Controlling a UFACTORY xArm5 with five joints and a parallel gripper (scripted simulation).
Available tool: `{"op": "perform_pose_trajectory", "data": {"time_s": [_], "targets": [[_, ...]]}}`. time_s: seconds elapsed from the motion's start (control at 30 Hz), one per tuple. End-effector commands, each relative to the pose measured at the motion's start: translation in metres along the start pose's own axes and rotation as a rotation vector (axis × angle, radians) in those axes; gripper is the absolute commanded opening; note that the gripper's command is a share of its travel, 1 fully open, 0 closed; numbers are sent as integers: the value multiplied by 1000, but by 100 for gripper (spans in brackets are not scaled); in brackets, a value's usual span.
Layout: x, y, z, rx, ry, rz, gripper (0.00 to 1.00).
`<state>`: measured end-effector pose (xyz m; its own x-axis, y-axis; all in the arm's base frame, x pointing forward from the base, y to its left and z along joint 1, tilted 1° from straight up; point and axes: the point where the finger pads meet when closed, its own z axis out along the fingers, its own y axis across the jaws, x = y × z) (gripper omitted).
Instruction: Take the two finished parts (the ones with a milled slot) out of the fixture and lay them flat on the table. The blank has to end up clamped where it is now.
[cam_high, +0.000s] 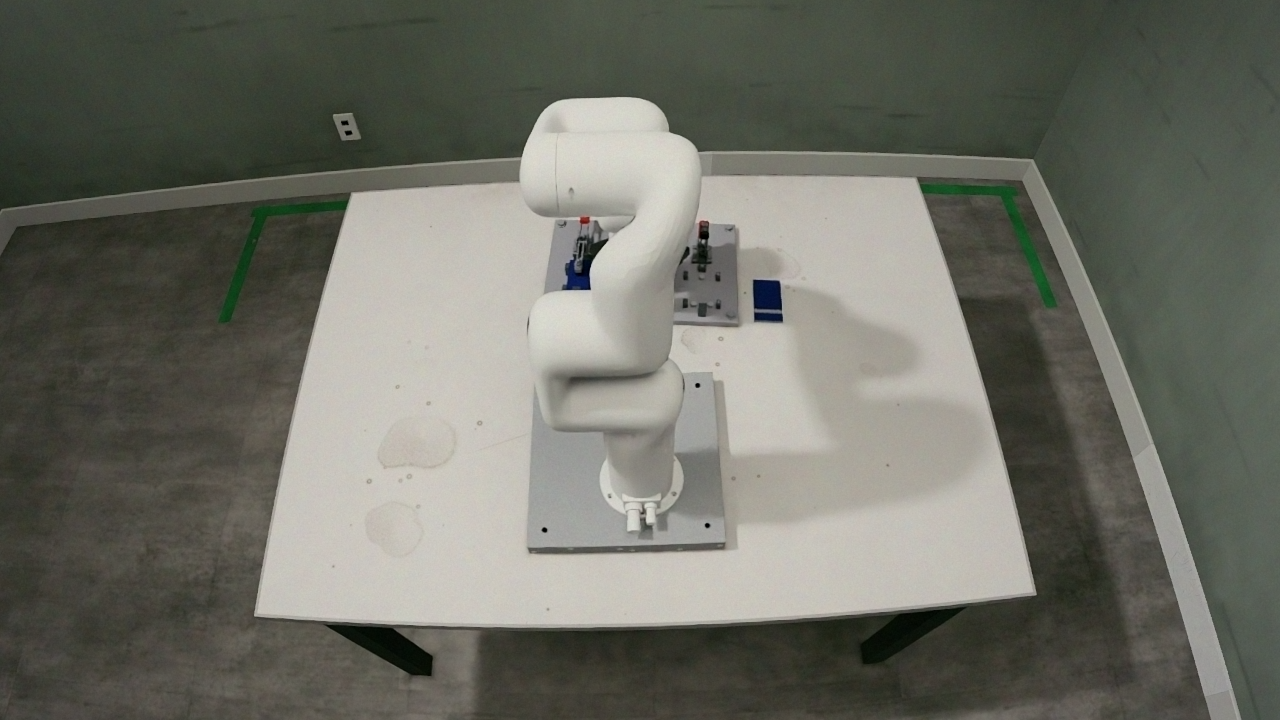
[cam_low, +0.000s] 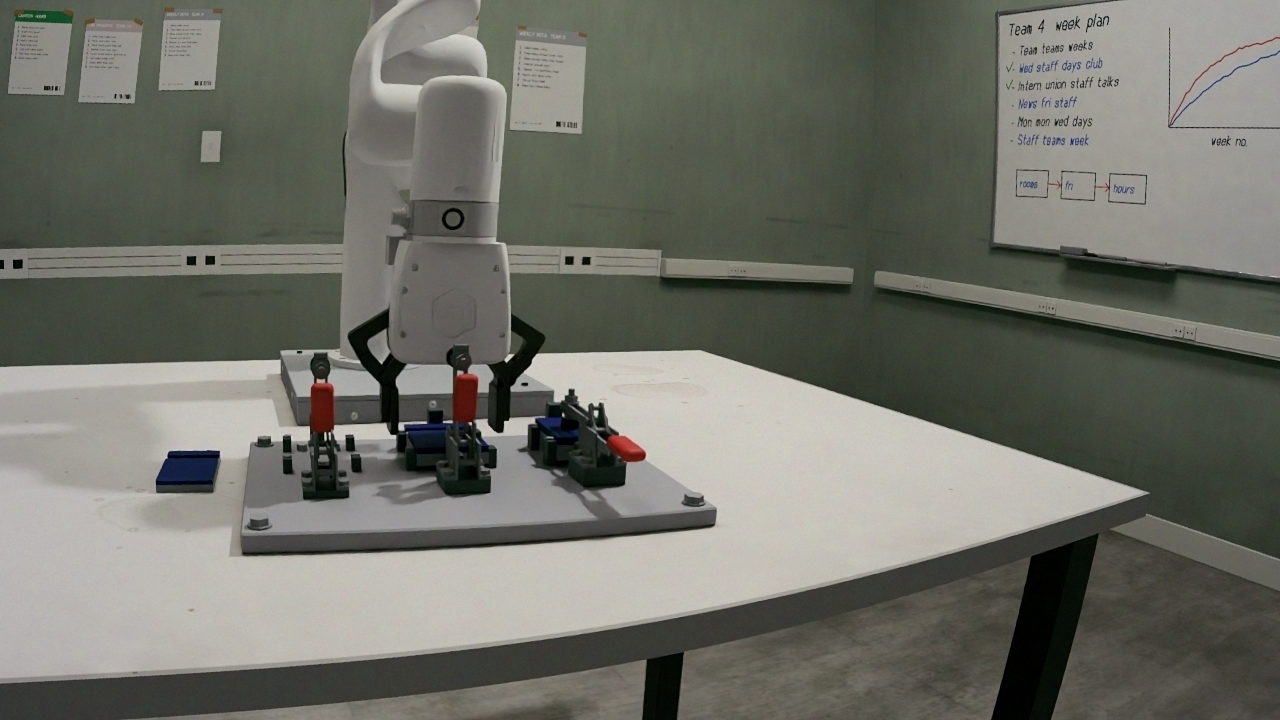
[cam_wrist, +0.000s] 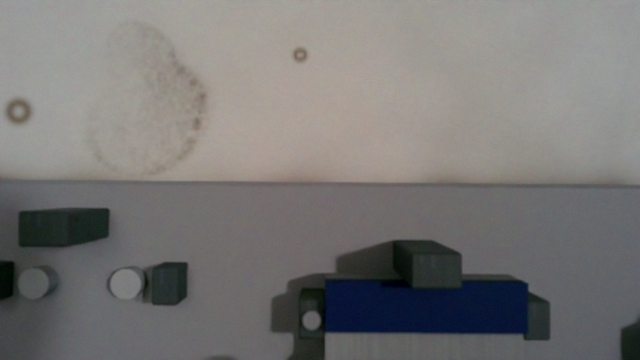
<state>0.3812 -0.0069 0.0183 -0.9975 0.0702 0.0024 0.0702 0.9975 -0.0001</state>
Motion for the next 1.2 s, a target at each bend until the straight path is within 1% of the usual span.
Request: {"op": "perform_pose_trajectory", "data": {"time_s": [0.0,0.27,0.8,0.83,1.17], "targets": [[-2,0,2,0,-4,0,100],[-2,0,6,0,-4,0,100],[-2,0,6,0,-4,0,100],[-2,0,6,0,-4,0,0],[-2,0,6,0,-4,0,0]]}}
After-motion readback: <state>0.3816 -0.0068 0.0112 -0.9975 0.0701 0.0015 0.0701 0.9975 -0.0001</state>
